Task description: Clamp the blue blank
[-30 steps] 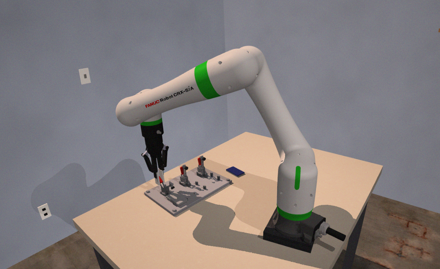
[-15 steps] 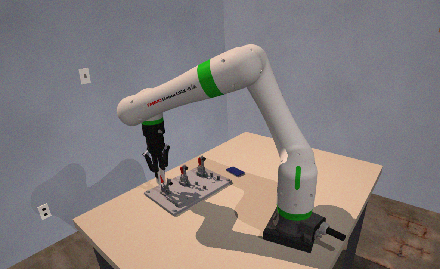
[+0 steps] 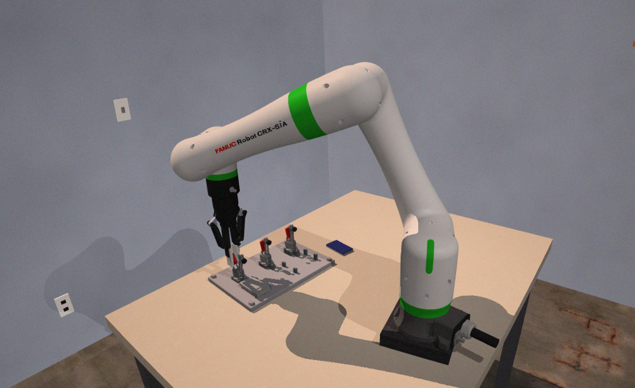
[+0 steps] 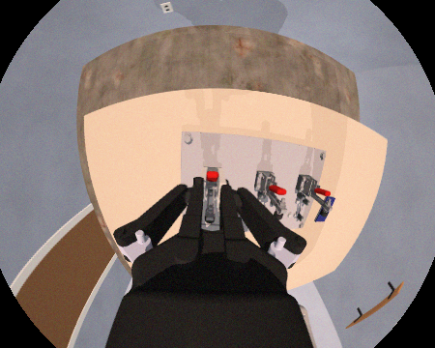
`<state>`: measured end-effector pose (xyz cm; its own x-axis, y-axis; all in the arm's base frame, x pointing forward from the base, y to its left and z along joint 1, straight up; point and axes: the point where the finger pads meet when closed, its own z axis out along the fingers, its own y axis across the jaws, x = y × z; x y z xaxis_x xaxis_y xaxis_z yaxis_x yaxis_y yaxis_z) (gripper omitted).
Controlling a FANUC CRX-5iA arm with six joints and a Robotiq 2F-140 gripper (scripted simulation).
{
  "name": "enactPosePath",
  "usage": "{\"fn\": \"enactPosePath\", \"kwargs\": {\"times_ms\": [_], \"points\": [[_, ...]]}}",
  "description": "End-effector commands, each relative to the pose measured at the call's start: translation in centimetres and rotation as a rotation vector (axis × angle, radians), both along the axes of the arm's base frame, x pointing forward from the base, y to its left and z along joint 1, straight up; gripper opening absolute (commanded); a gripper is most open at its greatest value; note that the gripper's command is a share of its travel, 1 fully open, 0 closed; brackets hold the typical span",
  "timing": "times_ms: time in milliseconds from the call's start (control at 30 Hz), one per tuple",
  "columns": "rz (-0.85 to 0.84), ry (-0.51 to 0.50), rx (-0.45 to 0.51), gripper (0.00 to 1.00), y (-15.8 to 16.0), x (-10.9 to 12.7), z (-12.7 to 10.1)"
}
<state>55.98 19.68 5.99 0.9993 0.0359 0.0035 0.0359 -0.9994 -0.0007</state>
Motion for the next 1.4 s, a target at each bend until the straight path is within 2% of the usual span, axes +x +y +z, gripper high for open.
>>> {"fn": "enactPosePath", "kwargs": {"times_ms": [0,1367], "points": [[0.0,0.002,0.0,0.0,-0.01,-0.21,-0.02],[0.0,0.002,0.0,0.0,-0.03,-0.91,-0.03]]}}
